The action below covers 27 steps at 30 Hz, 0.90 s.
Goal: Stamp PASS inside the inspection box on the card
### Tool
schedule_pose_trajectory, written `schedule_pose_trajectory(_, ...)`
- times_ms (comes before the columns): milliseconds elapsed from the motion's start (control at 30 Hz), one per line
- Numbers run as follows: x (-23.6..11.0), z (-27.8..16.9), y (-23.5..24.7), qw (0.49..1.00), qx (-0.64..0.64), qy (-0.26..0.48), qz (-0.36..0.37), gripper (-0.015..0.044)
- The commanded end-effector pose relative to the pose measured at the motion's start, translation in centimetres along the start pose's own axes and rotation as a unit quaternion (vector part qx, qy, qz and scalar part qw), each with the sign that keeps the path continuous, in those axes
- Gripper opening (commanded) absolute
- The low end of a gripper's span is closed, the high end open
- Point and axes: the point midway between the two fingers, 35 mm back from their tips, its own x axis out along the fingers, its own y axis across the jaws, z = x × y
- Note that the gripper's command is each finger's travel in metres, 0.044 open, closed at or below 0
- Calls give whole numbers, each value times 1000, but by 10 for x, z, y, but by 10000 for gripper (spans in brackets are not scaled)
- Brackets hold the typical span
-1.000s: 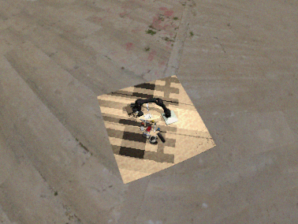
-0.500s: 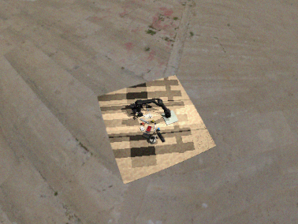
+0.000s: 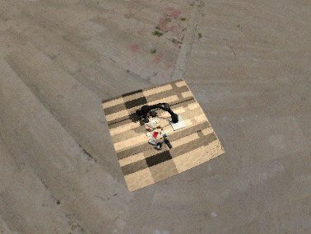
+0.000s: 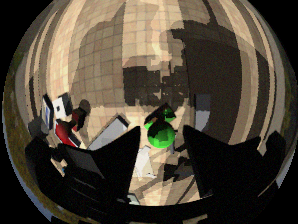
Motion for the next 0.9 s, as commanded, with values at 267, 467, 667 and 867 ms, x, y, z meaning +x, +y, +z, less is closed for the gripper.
schedule_pose_trajectory(267, 20, -2, 1, 1000, 2, 3, -2, 220)
schedule_pose_trajectory(467, 26, -3, 1, 1000, 2, 3, -2, 220)
schedule_pose_trajectory(667, 24, -2, 2, 1000, 0, 1, 1, 187)
schedule_pose_trajectory(867, 24, -2, 2, 1000, 0, 1, 1, 147)
